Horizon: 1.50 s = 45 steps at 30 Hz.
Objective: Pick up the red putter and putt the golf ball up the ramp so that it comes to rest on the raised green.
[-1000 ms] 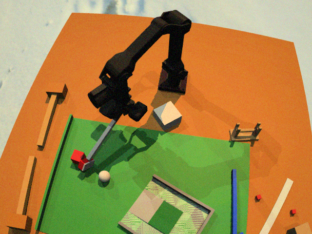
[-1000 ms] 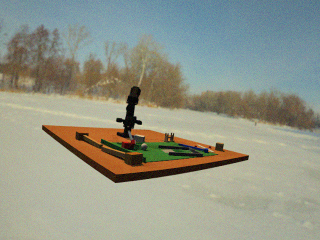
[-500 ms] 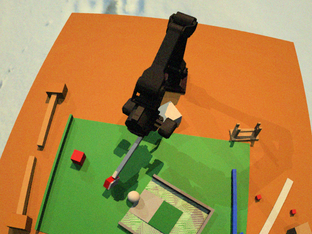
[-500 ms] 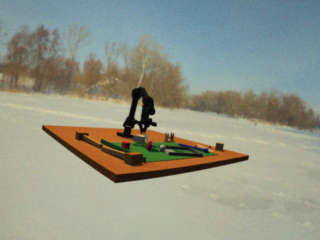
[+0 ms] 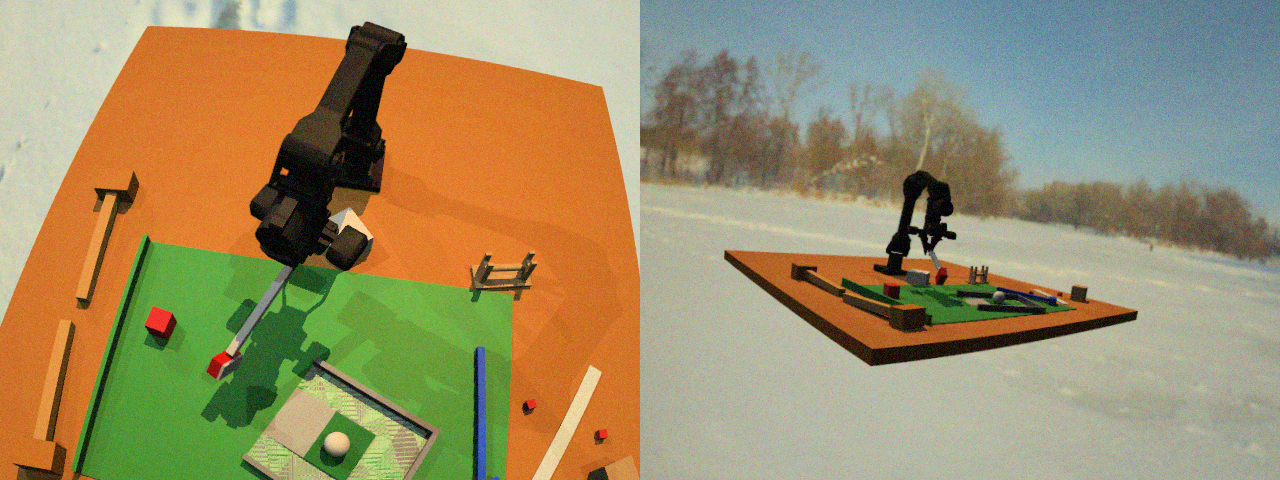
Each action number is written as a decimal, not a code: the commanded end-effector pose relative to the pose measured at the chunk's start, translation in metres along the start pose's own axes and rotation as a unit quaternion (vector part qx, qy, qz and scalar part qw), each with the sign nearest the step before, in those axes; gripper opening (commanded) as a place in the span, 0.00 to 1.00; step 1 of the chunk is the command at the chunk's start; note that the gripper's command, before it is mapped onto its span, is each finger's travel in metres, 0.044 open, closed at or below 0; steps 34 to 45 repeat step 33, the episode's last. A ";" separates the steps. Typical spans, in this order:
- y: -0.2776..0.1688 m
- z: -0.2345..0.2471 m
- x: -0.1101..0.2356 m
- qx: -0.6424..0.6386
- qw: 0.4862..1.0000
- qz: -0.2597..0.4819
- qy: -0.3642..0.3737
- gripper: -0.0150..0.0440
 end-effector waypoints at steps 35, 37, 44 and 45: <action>0.000 0.000 0.002 0.000 1.000 -0.001 0.000 0.25; 0.000 0.000 0.002 0.000 1.000 -0.001 0.000 0.25; 0.000 0.000 0.002 0.000 1.000 -0.001 0.000 0.25; 0.000 0.000 0.002 0.000 1.000 -0.001 0.000 0.25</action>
Point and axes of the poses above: the point midway between the two fingers, 35 mm back from their tips, its own x axis back along the fingers, its own z axis across the jaws, y = z × x, the point moved 2 cm from there along x, back along the fingers, and after that the axes turned 9 degrees about -x, right-handed, at the moved point
